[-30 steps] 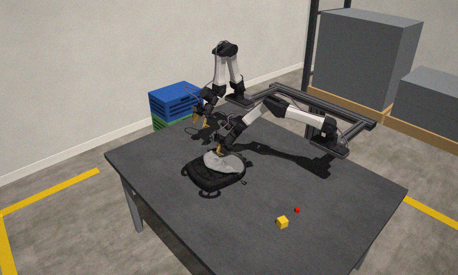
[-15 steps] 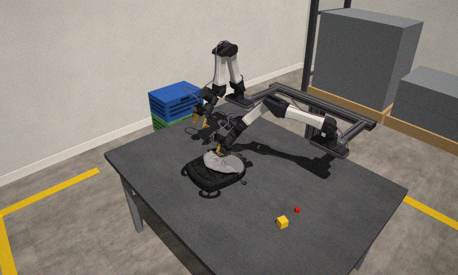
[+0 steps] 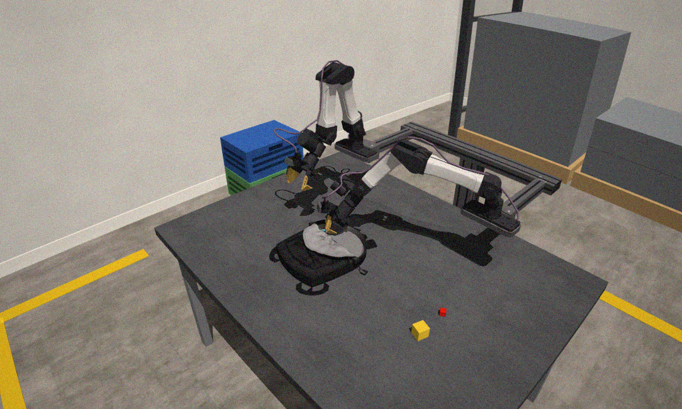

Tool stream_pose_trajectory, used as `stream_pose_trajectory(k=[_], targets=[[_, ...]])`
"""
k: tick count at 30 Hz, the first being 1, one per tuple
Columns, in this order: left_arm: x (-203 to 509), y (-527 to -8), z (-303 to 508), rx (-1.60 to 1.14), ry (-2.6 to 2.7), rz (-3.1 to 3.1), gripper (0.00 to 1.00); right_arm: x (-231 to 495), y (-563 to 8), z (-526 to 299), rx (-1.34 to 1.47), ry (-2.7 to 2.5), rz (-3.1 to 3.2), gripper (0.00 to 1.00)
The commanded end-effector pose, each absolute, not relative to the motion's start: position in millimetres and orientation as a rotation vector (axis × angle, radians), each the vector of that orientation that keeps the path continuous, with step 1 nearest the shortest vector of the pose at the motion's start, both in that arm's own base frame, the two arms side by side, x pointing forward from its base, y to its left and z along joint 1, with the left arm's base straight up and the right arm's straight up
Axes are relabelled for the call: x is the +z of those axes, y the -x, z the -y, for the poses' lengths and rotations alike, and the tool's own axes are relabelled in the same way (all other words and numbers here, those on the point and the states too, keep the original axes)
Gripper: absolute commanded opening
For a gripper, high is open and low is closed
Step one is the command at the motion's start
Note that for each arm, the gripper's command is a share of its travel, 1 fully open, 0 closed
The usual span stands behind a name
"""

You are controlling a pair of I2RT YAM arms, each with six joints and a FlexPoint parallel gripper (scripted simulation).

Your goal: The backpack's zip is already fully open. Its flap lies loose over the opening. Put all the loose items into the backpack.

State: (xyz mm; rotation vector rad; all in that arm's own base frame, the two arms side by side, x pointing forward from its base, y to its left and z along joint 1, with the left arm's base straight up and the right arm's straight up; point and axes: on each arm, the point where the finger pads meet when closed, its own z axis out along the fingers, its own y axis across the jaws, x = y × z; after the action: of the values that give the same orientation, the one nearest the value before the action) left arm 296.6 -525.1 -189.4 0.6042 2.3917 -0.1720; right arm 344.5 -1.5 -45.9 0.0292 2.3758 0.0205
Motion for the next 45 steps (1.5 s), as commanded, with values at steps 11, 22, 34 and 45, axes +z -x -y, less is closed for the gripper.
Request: stream_pose_trajectory(k=[11, 22, 34, 45], targets=[[-120.3, -312.1, 558.3, -0.303, -0.546, -2.306, 0.24, -36.7, -352.3, 3.6, 0.023, -0.029, -2.342, 0.9], [-121.6, -311.5, 556.7, -0.295, -0.55, -2.311, 0.24, -36.7, -352.3, 3.6, 0.023, -0.029, -2.342, 0.9], [-121.6, -311.5, 556.7, -0.295, -0.55, -2.311, 0.24, -36.7, -352.3, 3.6, 0.023, -0.029, -2.342, 0.9], [-121.7, -311.5, 556.7, -0.294, -0.551, -2.311, 0.24, -36.7, -352.3, 3.6, 0.023, -0.029, -2.342, 0.9]])
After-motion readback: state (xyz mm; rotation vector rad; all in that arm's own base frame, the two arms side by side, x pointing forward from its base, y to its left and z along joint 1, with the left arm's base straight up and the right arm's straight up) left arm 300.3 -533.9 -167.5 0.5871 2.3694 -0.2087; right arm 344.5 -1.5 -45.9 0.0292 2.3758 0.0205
